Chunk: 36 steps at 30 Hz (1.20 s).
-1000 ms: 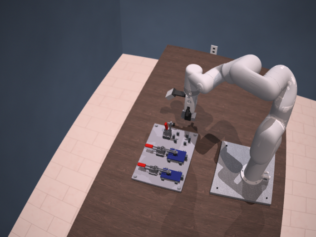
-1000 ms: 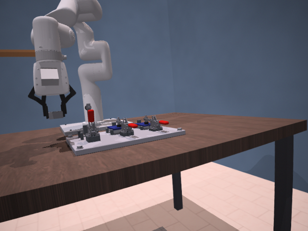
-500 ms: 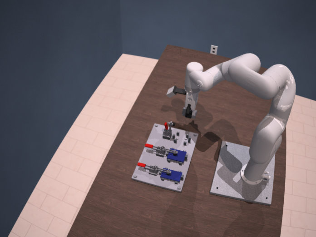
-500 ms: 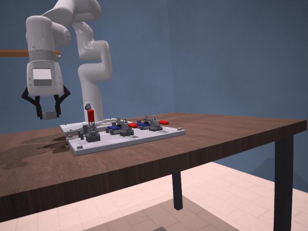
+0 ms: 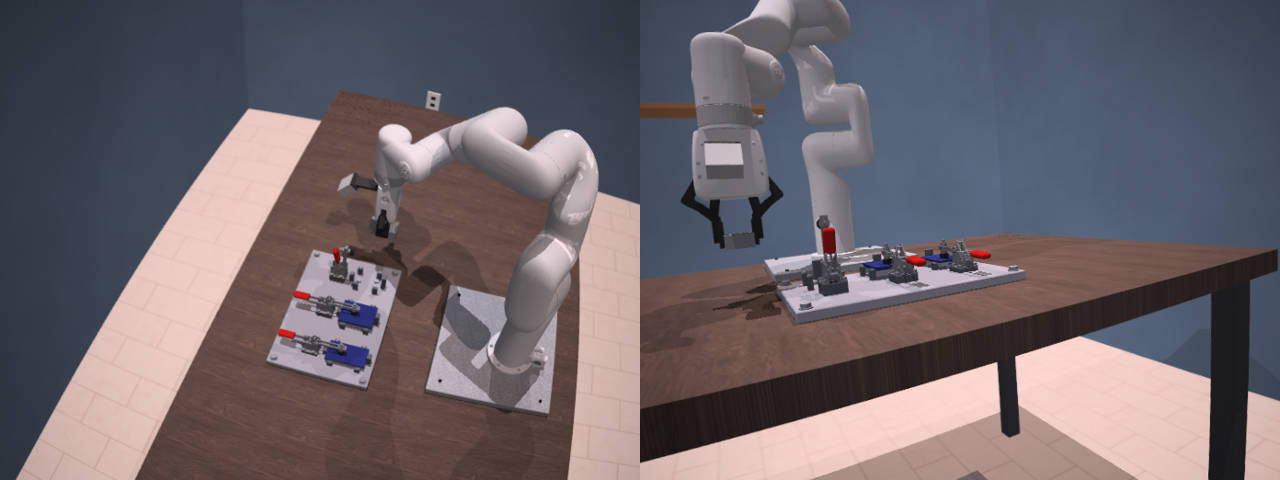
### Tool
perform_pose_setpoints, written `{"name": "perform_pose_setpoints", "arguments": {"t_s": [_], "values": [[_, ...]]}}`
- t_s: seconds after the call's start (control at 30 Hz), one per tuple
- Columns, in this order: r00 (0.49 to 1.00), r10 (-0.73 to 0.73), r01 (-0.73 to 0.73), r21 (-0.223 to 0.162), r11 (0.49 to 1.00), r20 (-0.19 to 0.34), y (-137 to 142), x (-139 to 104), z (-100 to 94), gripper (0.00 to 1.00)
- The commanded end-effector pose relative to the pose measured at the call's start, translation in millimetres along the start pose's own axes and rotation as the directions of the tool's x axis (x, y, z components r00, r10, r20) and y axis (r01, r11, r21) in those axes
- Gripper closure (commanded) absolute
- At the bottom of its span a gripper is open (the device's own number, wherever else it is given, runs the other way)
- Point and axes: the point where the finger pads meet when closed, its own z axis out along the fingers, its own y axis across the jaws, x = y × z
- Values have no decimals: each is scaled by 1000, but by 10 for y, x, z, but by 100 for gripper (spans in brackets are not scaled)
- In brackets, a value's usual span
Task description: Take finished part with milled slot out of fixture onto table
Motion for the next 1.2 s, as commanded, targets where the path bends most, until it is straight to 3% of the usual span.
{"name": "perform_pose_setpoints", "arguments": {"t_s": [0.0, 0.63, 1.17], "values": [[1000, 0, 0, -2, 1000, -3, 8, 11, -14, 100], [1000, 0, 0, -2, 1000, -3, 8, 11, 15, 100], [1000, 0, 0, -2, 1000, -3, 10, 12, 244, 100]]}}
